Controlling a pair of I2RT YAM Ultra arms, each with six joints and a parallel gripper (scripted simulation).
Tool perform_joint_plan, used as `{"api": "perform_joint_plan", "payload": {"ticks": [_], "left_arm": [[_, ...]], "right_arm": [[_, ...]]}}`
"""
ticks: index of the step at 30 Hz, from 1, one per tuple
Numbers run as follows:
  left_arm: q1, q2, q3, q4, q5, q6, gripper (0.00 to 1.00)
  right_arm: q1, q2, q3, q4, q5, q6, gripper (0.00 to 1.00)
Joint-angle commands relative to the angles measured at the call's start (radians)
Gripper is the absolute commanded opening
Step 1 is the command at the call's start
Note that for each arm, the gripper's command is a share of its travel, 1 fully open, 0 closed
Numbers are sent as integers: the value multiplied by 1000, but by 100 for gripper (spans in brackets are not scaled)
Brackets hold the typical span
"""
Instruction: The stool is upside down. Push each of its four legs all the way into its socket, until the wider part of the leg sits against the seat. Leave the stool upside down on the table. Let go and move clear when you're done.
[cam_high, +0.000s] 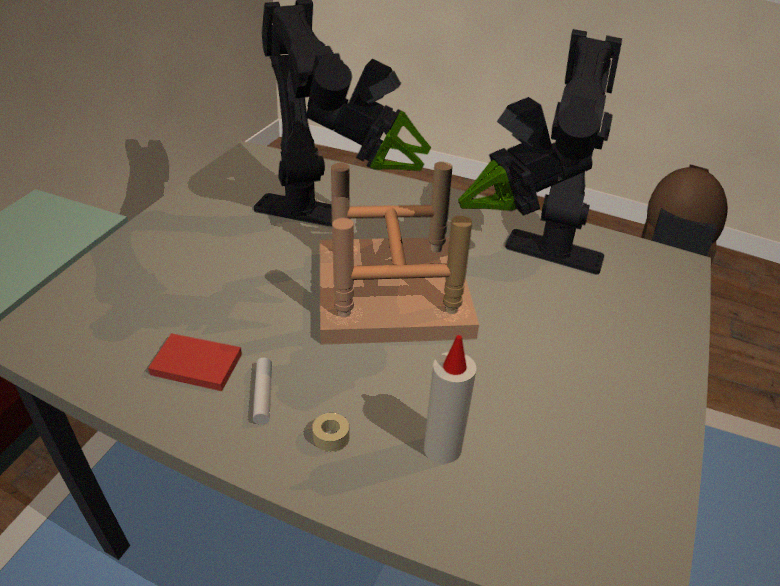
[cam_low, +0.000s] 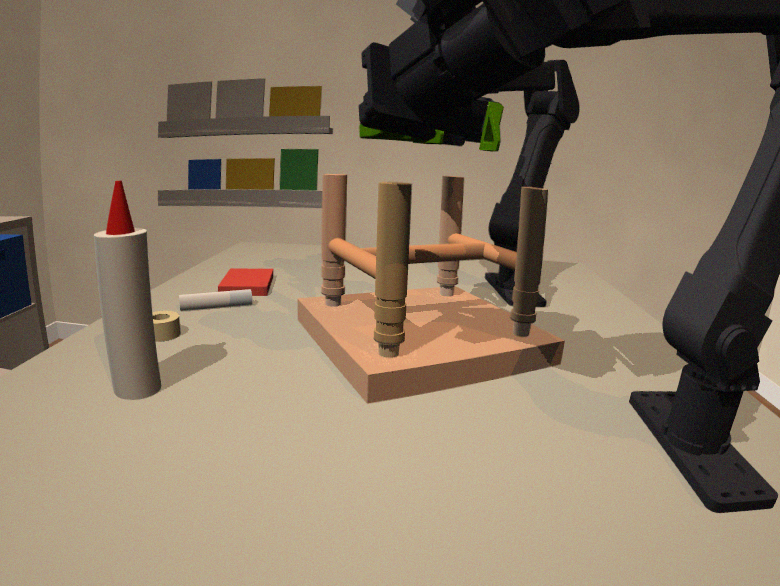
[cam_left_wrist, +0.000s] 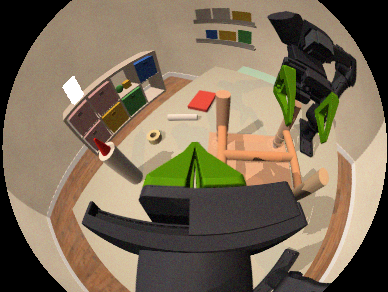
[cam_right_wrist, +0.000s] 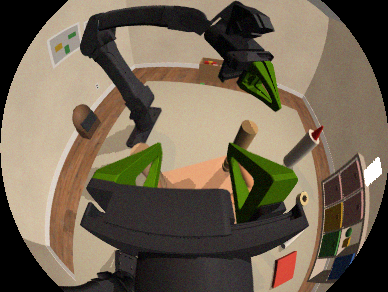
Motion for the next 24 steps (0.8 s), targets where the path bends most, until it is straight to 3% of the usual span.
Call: {"api": "perform_joint_plan", "payload": {"ticks": [1,2,11,13,17,19,24], "left_arm": [[-14,-34,42,47,-103,-84,0],[-17,-38,45,58,-128,-102,0],[-38,-24,62,127,-316,-222,0],[-39,-83,72,149,-358,-261,0],[-47,-91,79,189,-451,-327,0],[-52,-83,84,202,-496,-356,0],[-65,-77,101,177,-508,-346,0]], "right_arm": [[-58,-41,42,73,106,78,69],[-75,-48,50,87,131,96,0],[-204,-33,58,186,320,216,0],[-235,-85,71,211,371,252,0],[-311,-61,70,260,466,311,0],[-336,-109,76,282,510,342,0],[-345,-35,90,270,505,329,0]]}}
